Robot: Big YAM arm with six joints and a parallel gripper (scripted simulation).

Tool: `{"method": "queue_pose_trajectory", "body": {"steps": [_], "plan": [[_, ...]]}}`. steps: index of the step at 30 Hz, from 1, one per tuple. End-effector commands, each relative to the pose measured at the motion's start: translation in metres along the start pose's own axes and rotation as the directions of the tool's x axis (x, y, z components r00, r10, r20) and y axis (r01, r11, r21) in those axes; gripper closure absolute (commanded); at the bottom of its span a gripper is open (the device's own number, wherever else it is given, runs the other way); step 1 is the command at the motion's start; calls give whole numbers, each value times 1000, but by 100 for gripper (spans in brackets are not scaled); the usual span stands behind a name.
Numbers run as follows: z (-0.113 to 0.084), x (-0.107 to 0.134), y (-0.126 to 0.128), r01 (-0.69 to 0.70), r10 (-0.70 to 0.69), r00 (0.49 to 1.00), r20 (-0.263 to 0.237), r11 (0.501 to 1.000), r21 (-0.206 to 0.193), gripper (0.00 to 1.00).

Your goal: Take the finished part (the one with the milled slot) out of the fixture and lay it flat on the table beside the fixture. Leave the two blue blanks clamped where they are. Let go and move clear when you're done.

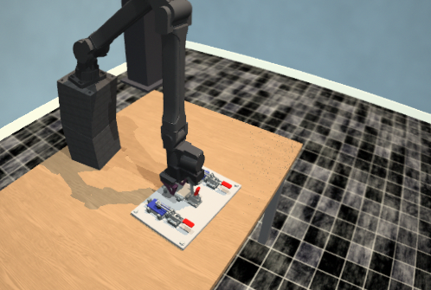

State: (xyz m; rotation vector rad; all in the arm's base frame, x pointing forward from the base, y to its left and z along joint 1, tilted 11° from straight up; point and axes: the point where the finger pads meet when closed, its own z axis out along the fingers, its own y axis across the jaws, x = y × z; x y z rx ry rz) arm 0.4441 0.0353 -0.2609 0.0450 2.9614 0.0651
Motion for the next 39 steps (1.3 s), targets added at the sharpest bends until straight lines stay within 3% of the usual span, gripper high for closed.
{"method": "queue_pose_trajectory", "body": {"steps": [1, 9, 28, 33, 35, 39], "plan": [[6, 0, 4, 6, -6, 1000, -4, 1000, 0, 100], [-10, -11, 5, 7, -7, 1000, 19, 1000, -2, 100], [-26, -6, 3, 6, -6, 1000, 10, 1000, -1, 100], [-20, 4, 1, 6, -6, 1000, -9, 1000, 1, 100], [-31, -6, 2, 6, -6, 1000, 10, 1000, -1, 100], [-35, -7, 1, 6, -6, 1000, 13, 1000, -1, 100]]}}
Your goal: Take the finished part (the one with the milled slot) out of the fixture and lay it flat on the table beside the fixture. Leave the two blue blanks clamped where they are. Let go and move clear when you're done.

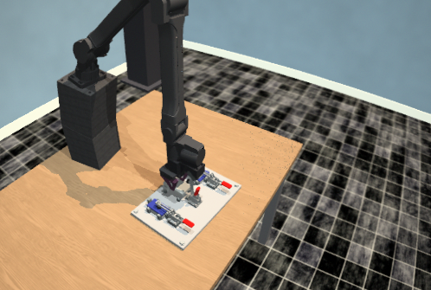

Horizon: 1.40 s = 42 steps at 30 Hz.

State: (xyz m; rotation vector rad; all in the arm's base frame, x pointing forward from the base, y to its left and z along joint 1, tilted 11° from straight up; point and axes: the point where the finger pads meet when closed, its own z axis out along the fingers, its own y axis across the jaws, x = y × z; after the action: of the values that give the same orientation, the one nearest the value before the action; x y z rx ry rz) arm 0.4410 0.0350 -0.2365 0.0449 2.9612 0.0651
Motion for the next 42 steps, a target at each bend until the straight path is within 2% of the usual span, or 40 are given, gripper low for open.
{"method": "queue_pose_trajectory", "body": {"steps": [1, 7, 10, 11, 17, 27, 42], "plan": [[-12, -5, 0, 6, -6, 1000, 12, 1000, -1, 100], [-10, 2, -1, 5, -5, 1000, -5, 1000, 1, 100], [-13, 0, -1, 5, -5, 1000, 0, 1000, 1, 100], [-16, -7, 0, 6, -6, 1000, 21, 1000, -1, 100], [-13, 1, -1, 5, -5, 1000, -1, 1000, 1, 100], [-16, -2, -1, 5, -5, 1000, 8, 1000, 0, 100], [-40, 1, -1, 4, -4, 1000, 10, 1000, 0, 100]]}}
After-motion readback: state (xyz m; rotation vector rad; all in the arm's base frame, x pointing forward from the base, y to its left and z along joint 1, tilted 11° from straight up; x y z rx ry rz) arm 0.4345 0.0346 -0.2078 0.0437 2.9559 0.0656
